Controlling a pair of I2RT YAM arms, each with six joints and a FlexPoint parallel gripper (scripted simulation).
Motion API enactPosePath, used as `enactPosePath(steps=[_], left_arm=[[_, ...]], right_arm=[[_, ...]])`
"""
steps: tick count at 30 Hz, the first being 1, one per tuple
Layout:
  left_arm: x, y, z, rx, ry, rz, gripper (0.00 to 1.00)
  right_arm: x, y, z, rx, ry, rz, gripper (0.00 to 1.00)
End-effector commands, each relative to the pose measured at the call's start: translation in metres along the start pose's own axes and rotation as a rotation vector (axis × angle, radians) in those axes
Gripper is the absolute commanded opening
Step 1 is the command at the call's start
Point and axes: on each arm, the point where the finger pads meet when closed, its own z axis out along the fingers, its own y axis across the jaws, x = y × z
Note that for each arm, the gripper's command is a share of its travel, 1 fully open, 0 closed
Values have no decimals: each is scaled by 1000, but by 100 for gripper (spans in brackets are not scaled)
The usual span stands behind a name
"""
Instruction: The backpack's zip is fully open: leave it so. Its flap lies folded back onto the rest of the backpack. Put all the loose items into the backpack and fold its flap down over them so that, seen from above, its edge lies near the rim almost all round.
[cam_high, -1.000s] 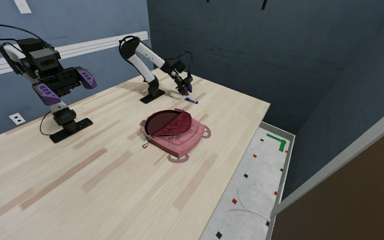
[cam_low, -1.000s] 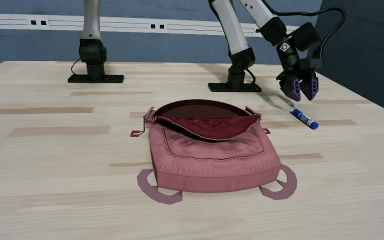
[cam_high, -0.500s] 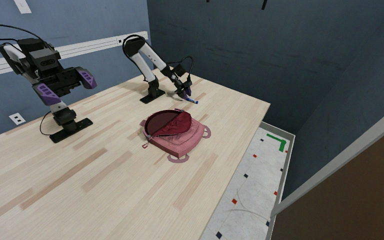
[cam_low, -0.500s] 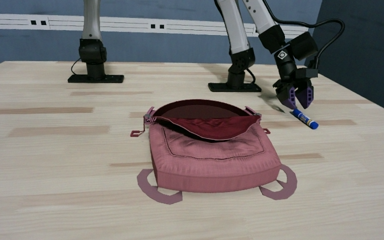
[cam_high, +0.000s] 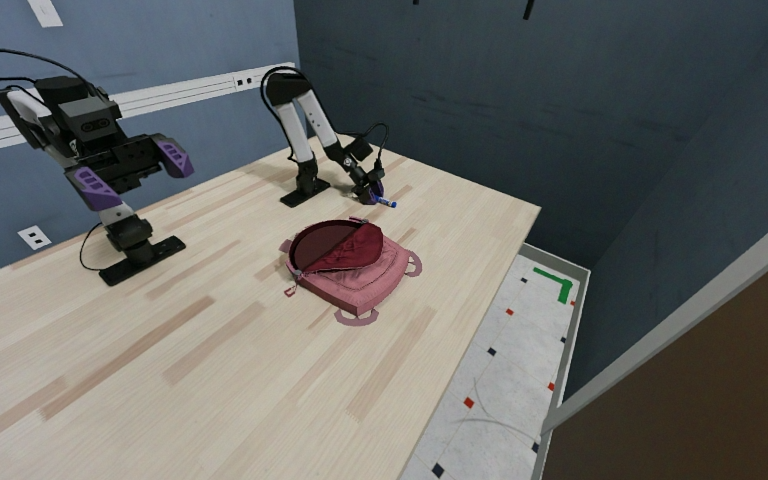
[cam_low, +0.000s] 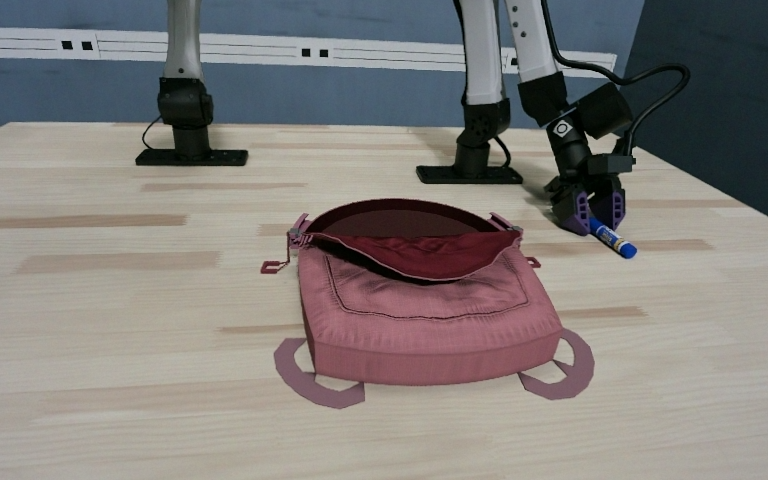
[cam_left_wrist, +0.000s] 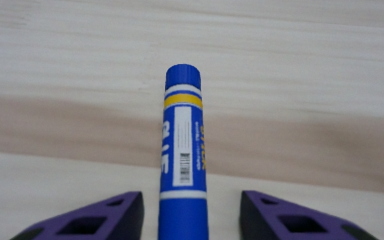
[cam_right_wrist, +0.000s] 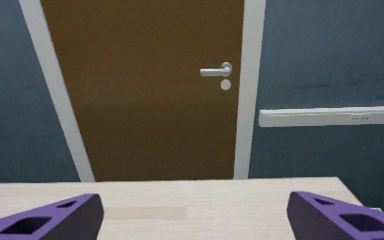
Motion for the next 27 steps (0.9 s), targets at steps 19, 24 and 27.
enactPosePath(steps=[19,24,27], left_arm=[[-4,9,-2,-42,-23,24,30],[-6,8,0,-29,-24,19,21],[-6,7,0,-29,-24,19,13]], right_arm=[[-6,0,-2,-1,-15,-1,90],[-6,0,-2,-1,-15,-1,90],[-6,0,-2,-1,-15,-1,90]])
